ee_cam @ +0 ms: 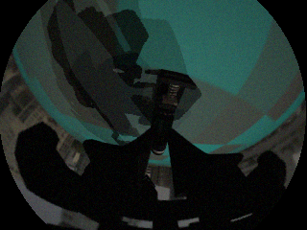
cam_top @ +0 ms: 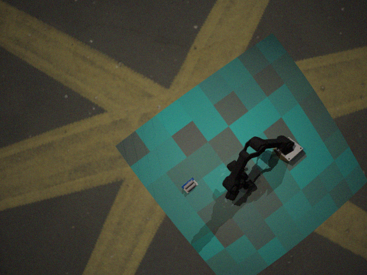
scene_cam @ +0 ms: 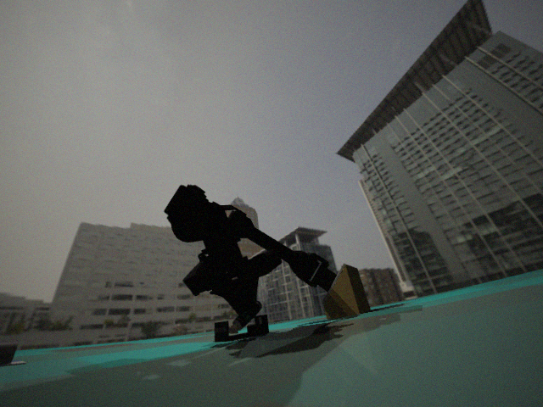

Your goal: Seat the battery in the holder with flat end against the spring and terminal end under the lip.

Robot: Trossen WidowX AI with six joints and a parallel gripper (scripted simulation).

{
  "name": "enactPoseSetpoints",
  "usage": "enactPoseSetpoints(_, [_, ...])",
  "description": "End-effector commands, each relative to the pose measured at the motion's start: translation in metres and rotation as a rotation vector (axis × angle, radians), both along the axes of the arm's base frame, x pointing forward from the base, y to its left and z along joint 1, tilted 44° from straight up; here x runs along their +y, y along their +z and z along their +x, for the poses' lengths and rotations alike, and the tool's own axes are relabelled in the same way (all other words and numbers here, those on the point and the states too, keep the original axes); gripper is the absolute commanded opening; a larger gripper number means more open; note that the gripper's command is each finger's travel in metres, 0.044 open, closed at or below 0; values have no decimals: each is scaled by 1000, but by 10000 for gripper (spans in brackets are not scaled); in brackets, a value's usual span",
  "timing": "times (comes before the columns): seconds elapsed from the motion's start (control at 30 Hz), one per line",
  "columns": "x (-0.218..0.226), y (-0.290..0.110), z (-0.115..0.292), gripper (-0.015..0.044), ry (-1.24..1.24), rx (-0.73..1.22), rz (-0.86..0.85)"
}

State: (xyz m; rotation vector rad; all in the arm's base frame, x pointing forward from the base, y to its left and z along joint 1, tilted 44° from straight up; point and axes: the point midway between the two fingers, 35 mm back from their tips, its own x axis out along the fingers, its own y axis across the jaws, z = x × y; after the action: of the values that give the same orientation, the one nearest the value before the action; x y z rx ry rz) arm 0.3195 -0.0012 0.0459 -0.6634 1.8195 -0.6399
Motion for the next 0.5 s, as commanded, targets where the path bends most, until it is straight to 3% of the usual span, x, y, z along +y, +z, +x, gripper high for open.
enactPoseSetpoints(0.0, [-1, -1, 2, 61, -19, 15, -3])
enactPoseSetpoints(0.47, [-1, -2, 10, 61, -17, 13, 0])
